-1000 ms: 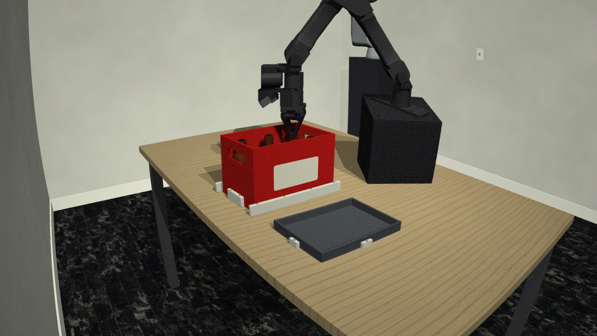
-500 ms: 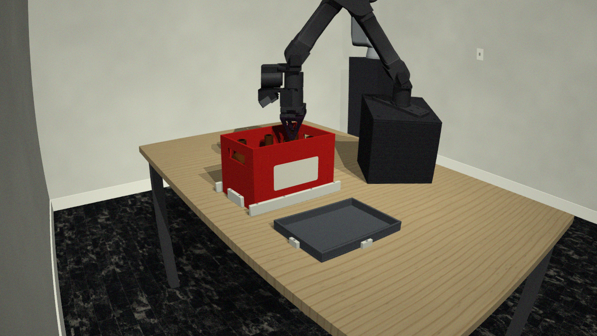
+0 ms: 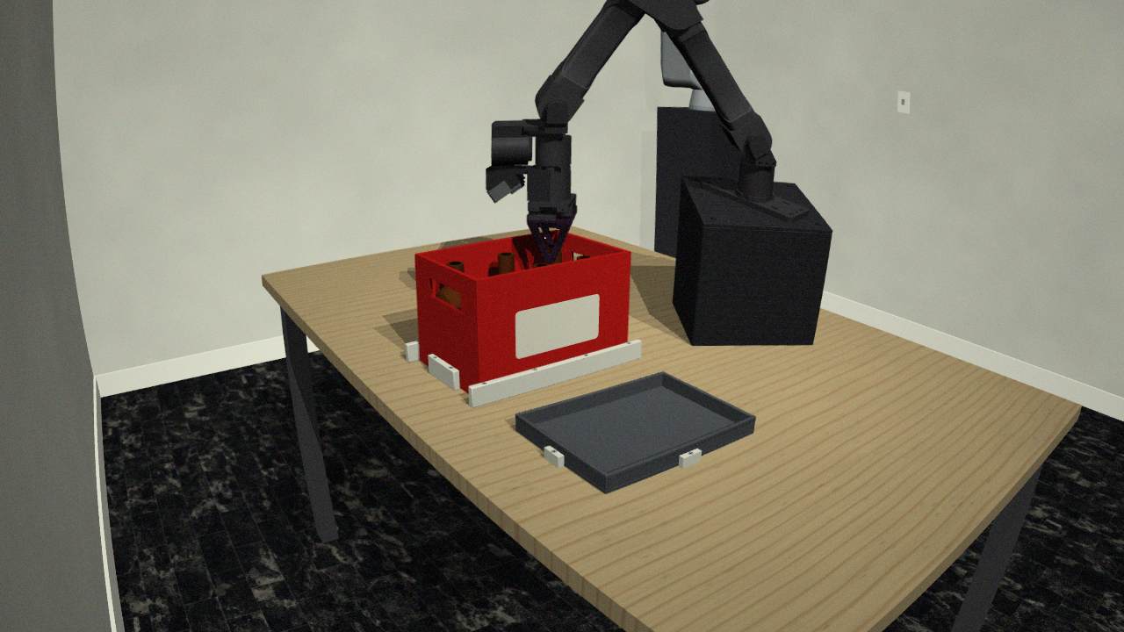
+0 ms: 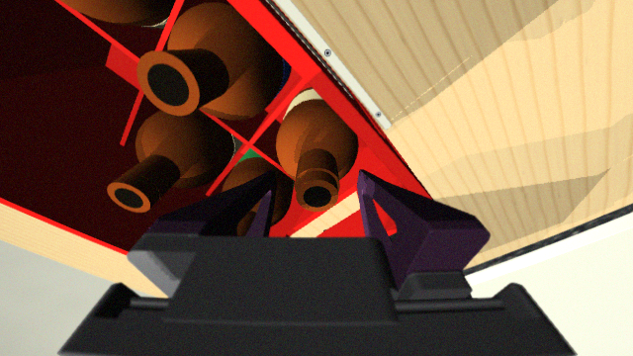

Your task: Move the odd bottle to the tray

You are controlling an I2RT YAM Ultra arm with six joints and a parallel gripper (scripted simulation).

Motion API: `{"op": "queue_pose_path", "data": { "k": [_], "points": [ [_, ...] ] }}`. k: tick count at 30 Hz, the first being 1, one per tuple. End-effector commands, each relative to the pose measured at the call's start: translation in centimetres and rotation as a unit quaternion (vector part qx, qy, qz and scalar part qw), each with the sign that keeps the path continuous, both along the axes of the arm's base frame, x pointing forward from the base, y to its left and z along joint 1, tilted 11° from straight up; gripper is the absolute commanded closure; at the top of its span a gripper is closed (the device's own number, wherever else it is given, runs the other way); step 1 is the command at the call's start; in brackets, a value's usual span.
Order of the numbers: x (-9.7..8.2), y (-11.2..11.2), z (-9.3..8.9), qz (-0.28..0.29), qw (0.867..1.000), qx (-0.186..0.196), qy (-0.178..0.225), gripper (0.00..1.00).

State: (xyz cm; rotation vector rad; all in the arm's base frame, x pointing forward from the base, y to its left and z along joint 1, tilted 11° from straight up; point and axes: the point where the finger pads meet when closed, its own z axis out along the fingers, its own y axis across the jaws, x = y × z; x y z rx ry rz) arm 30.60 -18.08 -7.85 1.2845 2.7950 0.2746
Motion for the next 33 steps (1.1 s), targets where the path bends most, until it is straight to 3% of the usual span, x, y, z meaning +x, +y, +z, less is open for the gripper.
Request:
{"op": "queue_pose_path", "data": {
  "k": [1, 17, 33],
  "points": [
    [0.0, 0.1, 0.2, -0.001, 1.000, -0.002, -0.002, 0.39],
    [0.0, 0.1, 0.3, -0.001, 1.000, -0.002, -0.003, 0.39],
    [0.4, -1.3, 3.5, -0.003, 1.000, -0.012, -0.016, 0.39]
  ]
}}
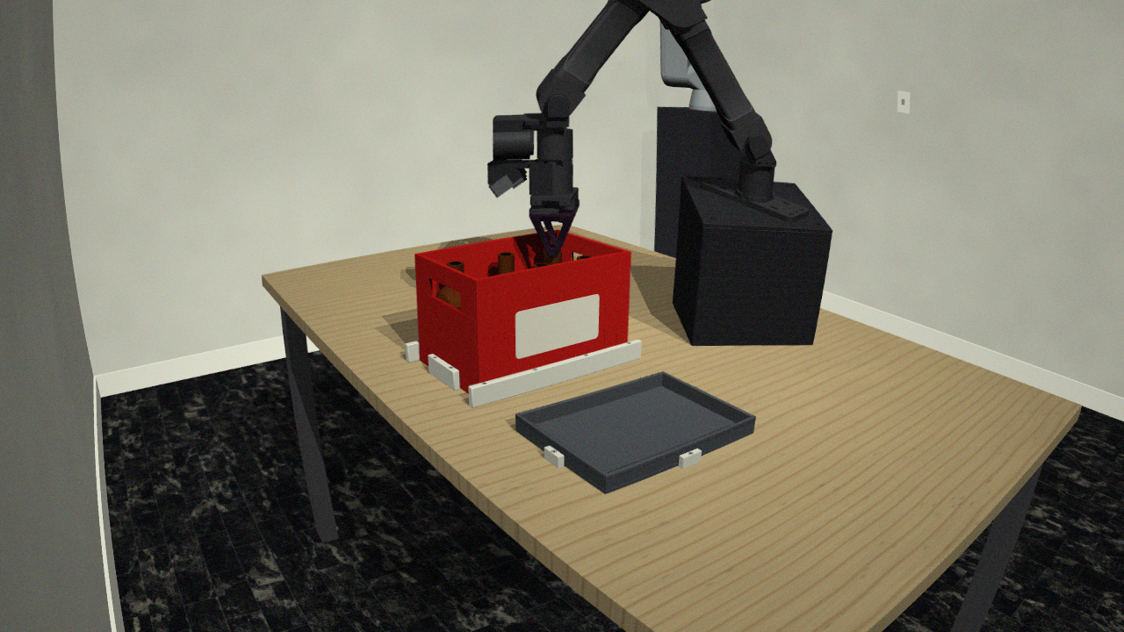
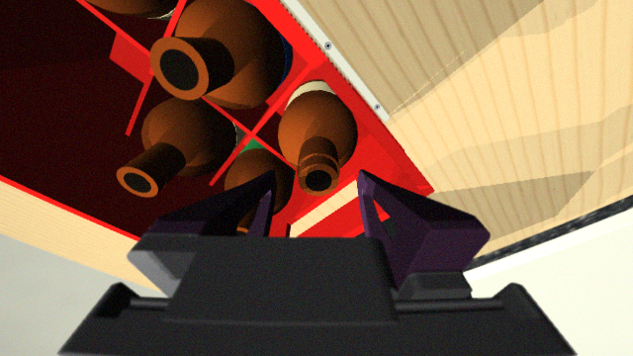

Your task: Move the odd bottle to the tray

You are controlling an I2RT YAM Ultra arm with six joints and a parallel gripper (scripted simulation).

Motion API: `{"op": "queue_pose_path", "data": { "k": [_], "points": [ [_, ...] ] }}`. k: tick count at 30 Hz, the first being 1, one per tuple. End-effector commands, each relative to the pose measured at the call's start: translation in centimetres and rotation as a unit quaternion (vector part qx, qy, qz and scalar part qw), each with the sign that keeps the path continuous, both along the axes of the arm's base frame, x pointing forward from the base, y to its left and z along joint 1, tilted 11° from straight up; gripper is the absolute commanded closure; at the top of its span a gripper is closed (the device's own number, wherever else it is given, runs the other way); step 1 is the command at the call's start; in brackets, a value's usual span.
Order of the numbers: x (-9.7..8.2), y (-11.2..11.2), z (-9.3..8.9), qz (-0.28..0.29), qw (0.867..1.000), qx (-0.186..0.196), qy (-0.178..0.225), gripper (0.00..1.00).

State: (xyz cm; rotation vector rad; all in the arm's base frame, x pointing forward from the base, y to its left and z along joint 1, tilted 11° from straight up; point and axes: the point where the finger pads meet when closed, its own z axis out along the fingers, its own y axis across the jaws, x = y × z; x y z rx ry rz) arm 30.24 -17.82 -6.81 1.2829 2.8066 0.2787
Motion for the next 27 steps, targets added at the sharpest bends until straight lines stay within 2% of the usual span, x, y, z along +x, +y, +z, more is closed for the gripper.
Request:
{"op": "queue_pose_path", "data": {
  "k": [1, 18, 27],
  "points": [
    [0.7, -1.6, 2.8, -0.006, 1.000, -0.015, -0.020, 0.39],
    [0.0, -2.1, 7.5, -0.005, 1.000, -0.015, -0.020, 0.39],
    [-0.2, -2.2, 8.4, -0.005, 1.000, -0.015, -0.020, 0.39]
  ]
}}
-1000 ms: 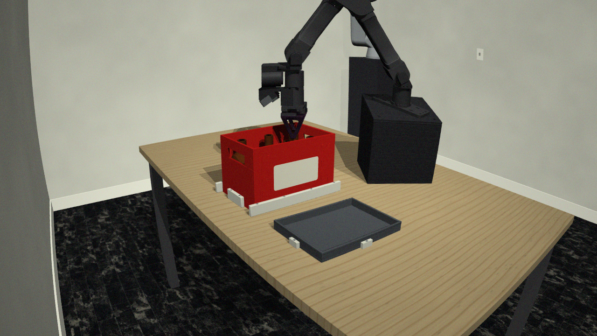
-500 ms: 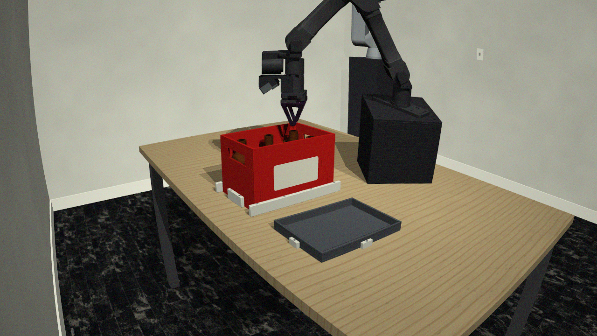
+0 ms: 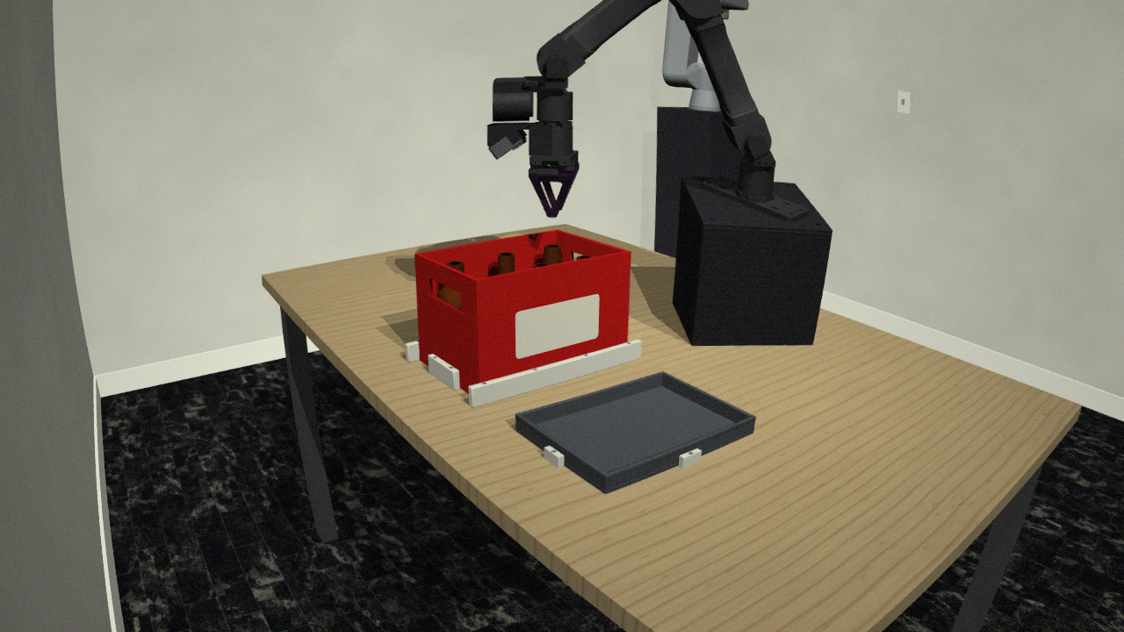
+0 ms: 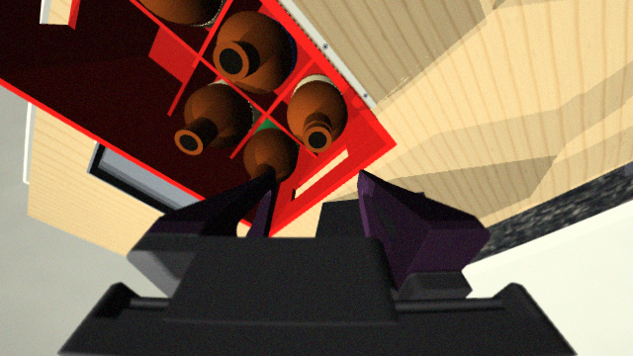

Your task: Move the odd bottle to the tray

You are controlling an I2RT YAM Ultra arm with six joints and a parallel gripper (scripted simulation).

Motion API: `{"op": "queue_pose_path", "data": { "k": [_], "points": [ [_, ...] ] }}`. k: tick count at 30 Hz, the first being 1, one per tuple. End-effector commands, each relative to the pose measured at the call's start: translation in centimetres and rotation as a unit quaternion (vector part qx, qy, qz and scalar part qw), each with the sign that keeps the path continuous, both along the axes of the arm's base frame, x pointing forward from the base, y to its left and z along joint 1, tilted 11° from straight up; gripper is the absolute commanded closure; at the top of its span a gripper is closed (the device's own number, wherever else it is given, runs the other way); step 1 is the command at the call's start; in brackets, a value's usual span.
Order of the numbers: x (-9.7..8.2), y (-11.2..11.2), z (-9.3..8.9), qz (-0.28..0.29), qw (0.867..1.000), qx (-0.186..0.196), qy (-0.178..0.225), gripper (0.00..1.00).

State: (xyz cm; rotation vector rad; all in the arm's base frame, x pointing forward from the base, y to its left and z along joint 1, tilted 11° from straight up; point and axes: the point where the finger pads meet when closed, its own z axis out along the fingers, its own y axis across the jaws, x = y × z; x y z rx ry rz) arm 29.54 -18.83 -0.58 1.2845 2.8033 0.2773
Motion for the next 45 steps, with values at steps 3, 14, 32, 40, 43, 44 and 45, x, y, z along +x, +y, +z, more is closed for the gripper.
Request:
{"op": "queue_pose_path", "data": {
  "k": [3, 14, 32, 40, 43, 44, 45],
  "points": [
    [0.52, -1.22, 2.22, -0.005, 1.000, -0.014, -0.019, 0.39],
    [0.52, -1.22, 2.23, -0.005, 1.000, -0.014, -0.019, 0.39],
    [0.80, -1.45, 2.25, -0.006, 1.000, -0.019, -0.024, 1.00],
    [0.80, -1.45, 2.25, -0.006, 1.000, -0.019, -0.024, 1.00],
    [0.80, -1.45, 2.25, -0.006, 1.000, -0.019, -0.024, 1.00],
    [0.80, -1.45, 2.25, -0.006, 1.000, -0.019, -0.024, 1.00],
    [0.80, -1.45, 2.25, -0.006, 1.000, -0.019, -0.024, 1.00]
  ]
}}
